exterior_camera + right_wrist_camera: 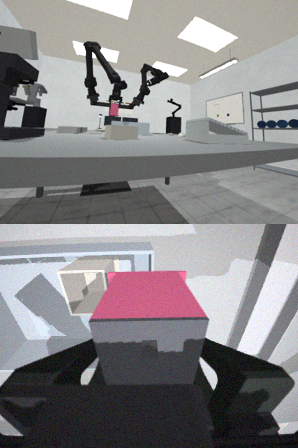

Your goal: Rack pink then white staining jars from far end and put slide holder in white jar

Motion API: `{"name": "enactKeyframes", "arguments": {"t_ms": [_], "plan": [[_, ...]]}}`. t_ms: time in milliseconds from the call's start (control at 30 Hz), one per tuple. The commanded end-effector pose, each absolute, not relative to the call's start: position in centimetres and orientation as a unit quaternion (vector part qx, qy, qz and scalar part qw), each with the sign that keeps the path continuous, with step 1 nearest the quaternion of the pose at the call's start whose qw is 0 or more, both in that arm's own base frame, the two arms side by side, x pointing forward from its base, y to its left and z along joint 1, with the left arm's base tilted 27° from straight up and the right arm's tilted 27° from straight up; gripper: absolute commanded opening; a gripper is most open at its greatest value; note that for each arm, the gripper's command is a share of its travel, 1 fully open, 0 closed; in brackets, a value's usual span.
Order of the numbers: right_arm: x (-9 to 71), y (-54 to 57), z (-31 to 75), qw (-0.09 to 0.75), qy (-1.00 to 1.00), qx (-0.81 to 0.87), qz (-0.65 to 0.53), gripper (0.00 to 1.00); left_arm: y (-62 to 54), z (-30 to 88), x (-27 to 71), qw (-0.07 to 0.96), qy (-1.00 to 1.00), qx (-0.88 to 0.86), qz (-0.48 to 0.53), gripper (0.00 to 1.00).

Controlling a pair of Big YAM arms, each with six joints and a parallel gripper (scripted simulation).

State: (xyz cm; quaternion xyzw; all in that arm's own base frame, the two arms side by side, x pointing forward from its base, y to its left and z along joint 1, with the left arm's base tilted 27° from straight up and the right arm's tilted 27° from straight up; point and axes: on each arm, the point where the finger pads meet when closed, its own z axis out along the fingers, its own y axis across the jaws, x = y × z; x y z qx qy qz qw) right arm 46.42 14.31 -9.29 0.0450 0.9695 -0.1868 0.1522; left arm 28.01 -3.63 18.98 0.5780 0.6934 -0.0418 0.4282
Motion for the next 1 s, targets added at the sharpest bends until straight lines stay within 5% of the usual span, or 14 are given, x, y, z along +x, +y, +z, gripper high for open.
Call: {"name": "enactKeyframes", "arguments": {"t_ms": [0,600,967], "plan": [[49.9,9.3,-5.7,0.167,0.971,0.006,-0.173,0.57,-5.5,19.9,35.7,0.449,0.683,0.574,-0.042,1.00],[57.9,-9.4,0.0,0.157,0.972,0.023,-0.174,0.57,-14.6,13.8,46.4,0.481,0.637,0.594,-0.101,1.00],[59.4,-11.3,1.5,0.162,0.971,0.032,-0.173,0.57,-22.9,6.1,49.4,0.488,0.613,0.601,-0.153,1.00]]}}
